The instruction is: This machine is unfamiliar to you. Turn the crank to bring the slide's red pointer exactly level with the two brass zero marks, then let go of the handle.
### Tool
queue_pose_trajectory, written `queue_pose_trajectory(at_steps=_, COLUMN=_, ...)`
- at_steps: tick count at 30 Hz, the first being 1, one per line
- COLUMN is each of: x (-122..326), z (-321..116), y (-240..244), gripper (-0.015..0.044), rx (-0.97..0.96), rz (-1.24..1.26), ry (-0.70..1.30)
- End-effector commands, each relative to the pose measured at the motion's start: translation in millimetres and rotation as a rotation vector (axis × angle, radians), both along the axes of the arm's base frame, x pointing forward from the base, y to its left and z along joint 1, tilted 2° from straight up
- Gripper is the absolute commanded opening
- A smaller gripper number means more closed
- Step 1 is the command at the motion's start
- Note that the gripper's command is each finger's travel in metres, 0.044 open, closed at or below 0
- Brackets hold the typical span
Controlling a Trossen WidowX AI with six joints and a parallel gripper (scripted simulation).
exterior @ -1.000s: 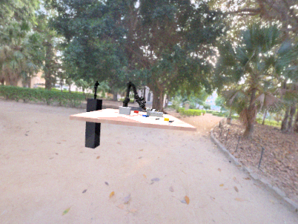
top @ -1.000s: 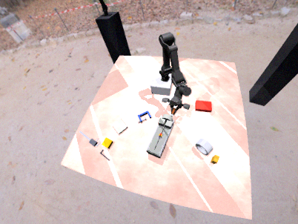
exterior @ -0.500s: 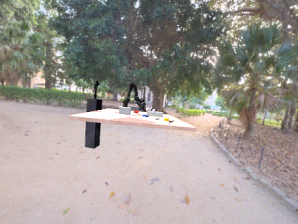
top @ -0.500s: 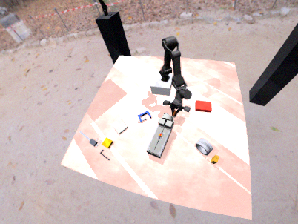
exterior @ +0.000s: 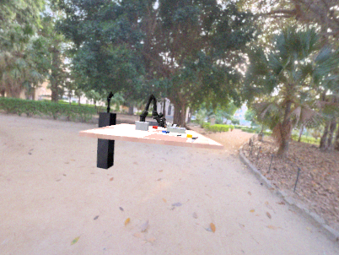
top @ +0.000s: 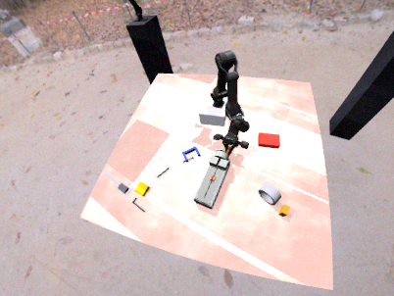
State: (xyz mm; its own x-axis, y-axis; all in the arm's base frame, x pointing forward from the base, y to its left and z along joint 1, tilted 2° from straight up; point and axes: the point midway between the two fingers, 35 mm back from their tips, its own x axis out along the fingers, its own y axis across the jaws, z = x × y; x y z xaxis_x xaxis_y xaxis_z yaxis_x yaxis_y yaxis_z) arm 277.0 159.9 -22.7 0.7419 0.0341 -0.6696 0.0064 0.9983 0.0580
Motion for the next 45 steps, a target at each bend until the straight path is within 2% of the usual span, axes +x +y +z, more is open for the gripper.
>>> queue_pose_trajectory(at_steps=1, x=0, z=-6, y=-8, gripper=0.0000, rx=-0.010, rz=-0.008, ry=0.013)
queue_pose_trajectory(at_steps=45, x=0, z=-7, y=-18, gripper=0.0000, rx=-0.010, rz=-0.008, ry=0.013)
